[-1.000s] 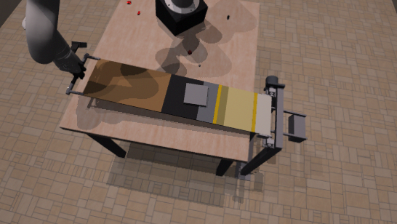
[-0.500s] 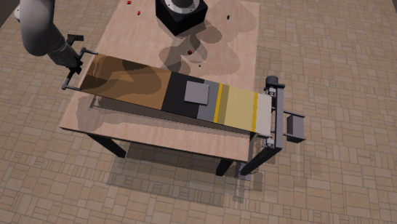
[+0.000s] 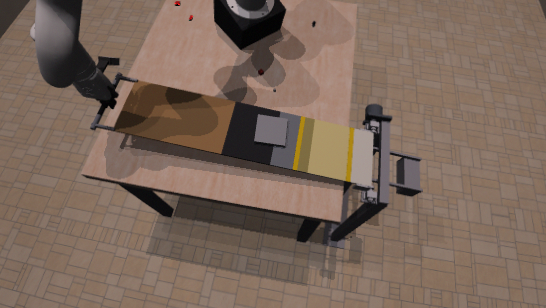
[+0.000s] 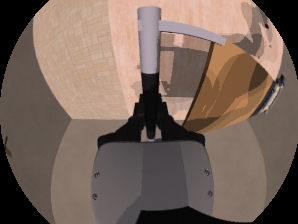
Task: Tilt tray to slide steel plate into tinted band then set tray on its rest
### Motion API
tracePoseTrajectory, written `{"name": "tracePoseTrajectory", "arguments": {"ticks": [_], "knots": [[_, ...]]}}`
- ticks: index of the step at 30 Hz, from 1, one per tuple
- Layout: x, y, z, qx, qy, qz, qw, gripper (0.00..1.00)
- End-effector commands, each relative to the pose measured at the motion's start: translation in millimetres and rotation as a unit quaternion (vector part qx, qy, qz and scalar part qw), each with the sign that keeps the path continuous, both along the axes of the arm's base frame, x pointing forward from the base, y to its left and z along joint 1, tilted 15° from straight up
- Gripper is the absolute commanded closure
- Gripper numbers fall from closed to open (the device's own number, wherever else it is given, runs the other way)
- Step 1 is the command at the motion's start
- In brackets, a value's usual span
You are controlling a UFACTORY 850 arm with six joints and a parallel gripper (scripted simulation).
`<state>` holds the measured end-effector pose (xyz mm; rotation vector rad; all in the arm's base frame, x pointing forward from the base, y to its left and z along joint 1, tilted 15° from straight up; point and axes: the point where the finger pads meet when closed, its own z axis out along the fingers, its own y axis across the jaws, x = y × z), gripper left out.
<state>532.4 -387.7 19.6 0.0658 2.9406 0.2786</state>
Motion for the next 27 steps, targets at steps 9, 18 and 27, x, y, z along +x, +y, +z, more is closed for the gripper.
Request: {"name": "tracePoseTrajectory", "arguments": {"ticks": [9, 18, 27], "knots": [[2, -1, -3, 0.000, -0.001, 0.000, 1.000, 1.00], [-13, -2, 73, 0.000, -0.001, 0.000, 1.000, 1.00], [1, -1, 3, 0.000, -0.001, 0.000, 1.000, 1.00]]}}
